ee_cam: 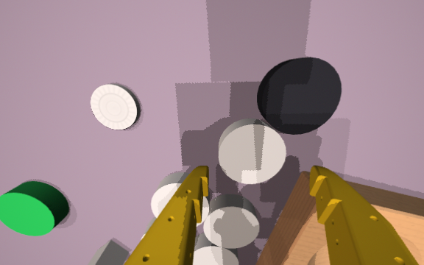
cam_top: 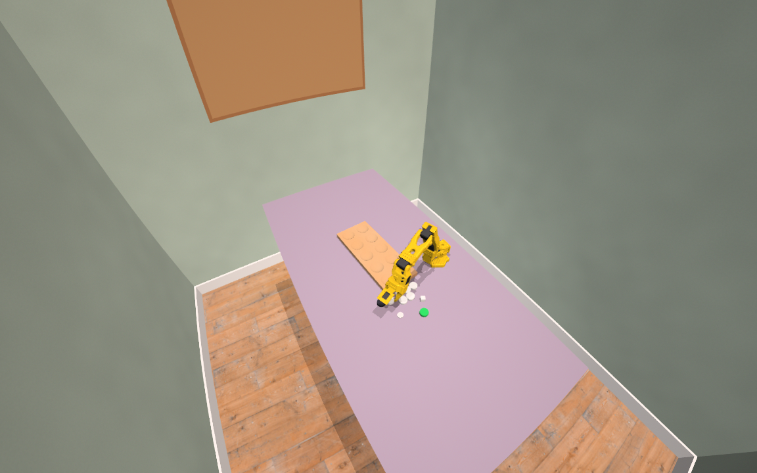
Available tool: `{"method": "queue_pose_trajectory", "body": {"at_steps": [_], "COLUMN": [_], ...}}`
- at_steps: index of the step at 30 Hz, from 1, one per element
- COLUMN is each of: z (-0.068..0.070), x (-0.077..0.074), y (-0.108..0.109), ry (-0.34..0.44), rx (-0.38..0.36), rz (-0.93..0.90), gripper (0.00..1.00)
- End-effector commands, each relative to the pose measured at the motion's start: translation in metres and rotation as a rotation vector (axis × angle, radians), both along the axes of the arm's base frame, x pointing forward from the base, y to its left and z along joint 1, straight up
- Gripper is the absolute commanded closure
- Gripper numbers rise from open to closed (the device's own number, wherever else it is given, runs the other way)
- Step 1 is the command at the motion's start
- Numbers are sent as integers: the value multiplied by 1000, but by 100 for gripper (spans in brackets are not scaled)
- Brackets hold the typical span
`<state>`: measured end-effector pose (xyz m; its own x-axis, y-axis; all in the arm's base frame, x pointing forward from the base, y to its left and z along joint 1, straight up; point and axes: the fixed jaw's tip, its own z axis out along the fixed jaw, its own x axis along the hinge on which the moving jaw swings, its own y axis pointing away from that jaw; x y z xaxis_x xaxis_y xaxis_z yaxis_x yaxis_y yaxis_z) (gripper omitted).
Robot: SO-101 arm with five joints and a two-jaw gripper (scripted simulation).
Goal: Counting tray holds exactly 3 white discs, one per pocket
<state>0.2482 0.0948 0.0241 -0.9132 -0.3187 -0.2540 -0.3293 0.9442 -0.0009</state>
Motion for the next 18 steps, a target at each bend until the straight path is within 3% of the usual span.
{"method": "queue_pose_trajectory", "body": {"at_steps": [1, 18], "z": [18, 3], "x": [10, 11], "y": [3, 3], "ry": [-81, -81], "rx": [28, 28], "rz": [3, 3], "gripper": [73, 73]}}
